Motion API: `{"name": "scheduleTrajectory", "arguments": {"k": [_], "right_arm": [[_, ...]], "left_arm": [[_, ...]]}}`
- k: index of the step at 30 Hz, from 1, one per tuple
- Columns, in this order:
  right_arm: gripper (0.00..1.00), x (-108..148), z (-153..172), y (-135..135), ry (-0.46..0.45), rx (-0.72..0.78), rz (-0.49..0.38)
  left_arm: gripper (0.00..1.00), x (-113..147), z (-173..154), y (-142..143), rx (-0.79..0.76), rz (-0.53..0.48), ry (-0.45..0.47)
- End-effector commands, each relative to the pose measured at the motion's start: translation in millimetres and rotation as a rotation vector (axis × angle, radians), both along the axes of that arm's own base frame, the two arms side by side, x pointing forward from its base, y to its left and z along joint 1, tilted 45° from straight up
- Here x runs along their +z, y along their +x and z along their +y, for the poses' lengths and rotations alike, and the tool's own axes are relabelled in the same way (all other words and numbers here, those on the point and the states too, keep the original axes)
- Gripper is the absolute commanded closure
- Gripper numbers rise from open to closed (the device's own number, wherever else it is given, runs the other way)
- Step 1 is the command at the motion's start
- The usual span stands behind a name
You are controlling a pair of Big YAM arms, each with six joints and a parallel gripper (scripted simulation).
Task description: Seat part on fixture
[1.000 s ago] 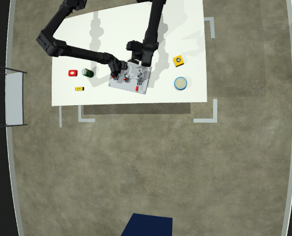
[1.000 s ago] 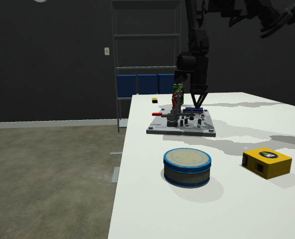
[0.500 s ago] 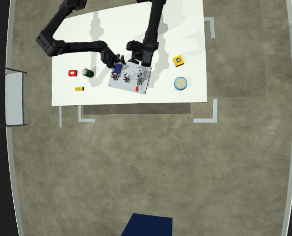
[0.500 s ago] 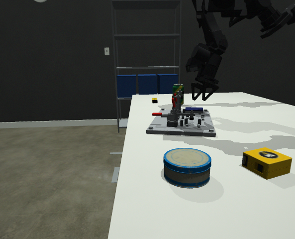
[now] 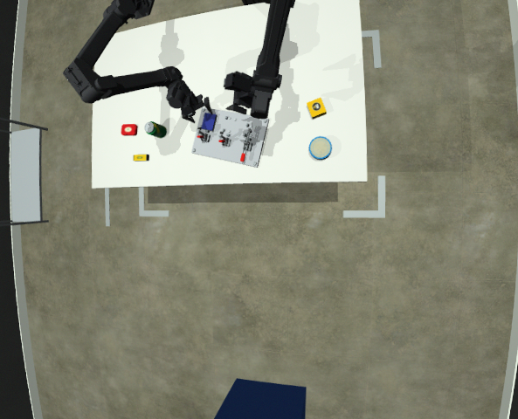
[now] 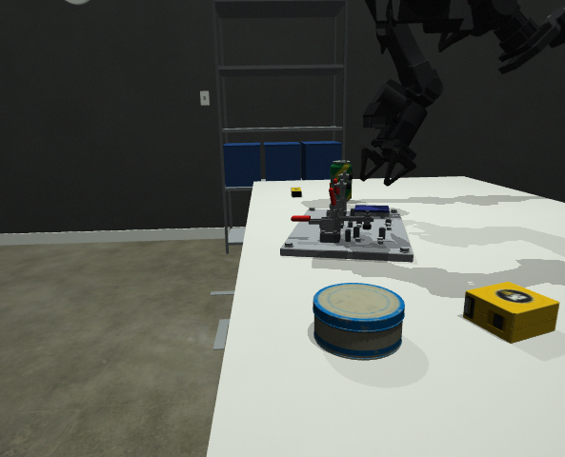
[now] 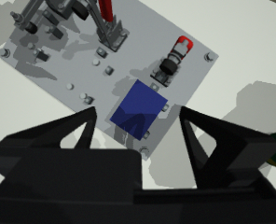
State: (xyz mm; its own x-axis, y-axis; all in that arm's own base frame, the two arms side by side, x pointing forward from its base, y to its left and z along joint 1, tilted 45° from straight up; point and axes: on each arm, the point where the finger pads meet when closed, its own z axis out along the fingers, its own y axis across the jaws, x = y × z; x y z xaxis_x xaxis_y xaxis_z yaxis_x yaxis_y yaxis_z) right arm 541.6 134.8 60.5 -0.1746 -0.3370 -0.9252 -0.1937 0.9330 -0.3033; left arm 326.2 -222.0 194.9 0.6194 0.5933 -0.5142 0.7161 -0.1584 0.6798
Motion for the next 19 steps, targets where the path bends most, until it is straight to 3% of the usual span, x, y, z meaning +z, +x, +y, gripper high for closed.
{"name": "scheduleTrajectory", "arguments": {"k": [1,19], "right_arm": [[0.00,-6.1,-0.8,-5.1,-0.016,0.010,-0.001],[0.00,0.4,-0.3,-4.3,-0.013,0.009,-0.013]], "left_arm": [[0.00,9.1,-2.3,4.1,0.004,-0.005,-0.009],[0.00,9.1,-2.3,4.1,0.004,-0.005,-0.009]]}}
